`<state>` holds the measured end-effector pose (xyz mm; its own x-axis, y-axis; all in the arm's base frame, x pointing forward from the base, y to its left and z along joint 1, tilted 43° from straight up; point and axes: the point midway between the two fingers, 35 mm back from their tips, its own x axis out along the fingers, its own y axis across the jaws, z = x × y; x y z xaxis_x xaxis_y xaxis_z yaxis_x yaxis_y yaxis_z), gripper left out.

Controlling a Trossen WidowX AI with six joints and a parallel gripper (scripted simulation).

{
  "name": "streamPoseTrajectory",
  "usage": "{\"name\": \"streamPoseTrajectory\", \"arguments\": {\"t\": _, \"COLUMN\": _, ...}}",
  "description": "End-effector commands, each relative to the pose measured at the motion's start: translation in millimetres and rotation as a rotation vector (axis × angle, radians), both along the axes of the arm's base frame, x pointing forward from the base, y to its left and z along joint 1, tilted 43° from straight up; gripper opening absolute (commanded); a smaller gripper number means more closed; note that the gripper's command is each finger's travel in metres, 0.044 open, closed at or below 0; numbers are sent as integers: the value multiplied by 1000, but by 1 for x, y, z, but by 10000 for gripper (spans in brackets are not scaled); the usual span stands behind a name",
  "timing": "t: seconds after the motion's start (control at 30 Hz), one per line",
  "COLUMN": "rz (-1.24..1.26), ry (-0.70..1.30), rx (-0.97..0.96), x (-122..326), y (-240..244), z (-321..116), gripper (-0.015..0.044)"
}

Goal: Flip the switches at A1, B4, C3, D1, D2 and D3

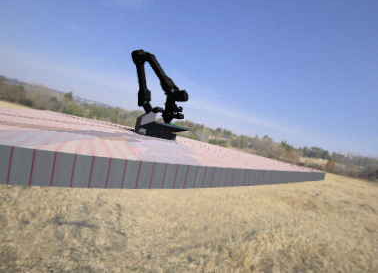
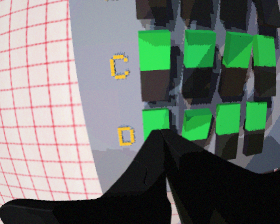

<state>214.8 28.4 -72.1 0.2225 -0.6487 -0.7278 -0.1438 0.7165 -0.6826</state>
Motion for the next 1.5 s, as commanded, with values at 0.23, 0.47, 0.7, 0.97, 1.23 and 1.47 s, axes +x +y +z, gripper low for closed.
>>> {"name": "streamPoseTrajectory", "arguments": {"t": 0.23, "rz": 24, "ry": -27, "rx": 14, "x": -14, "y": 41, "z": 43, "gripper": 0}}
{"name": "streamPoseTrajectory", "arguments": {"t": 0.47, "rz": 25, "ry": -27, "rx": 12, "x": -11, "y": 25, "z": 58, "gripper": 0}}
{"name": "streamPoseTrajectory", "arguments": {"t": 0.7, "rz": 7, "ry": -10, "rx": 7, "x": -1, "y": 2, "z": 33, "gripper": 0}}
{"name": "streamPoseTrajectory", "arguments": {"t": 0.97, "rz": 7, "ry": -10, "rx": 6, "x": 2, "y": -4, "z": 27, "gripper": 0}}
{"name": "streamPoseTrajectory", "arguments": {"t": 1.23, "rz": 7, "ry": -10, "rx": 6, "x": 3, "y": -8, "z": 22, "gripper": 0}}
{"name": "streamPoseTrajectory", "arguments": {"t": 1.47, "rz": 7, "ry": -10, "rx": 6, "x": 6, "y": -13, "z": 15, "gripper": 0}}
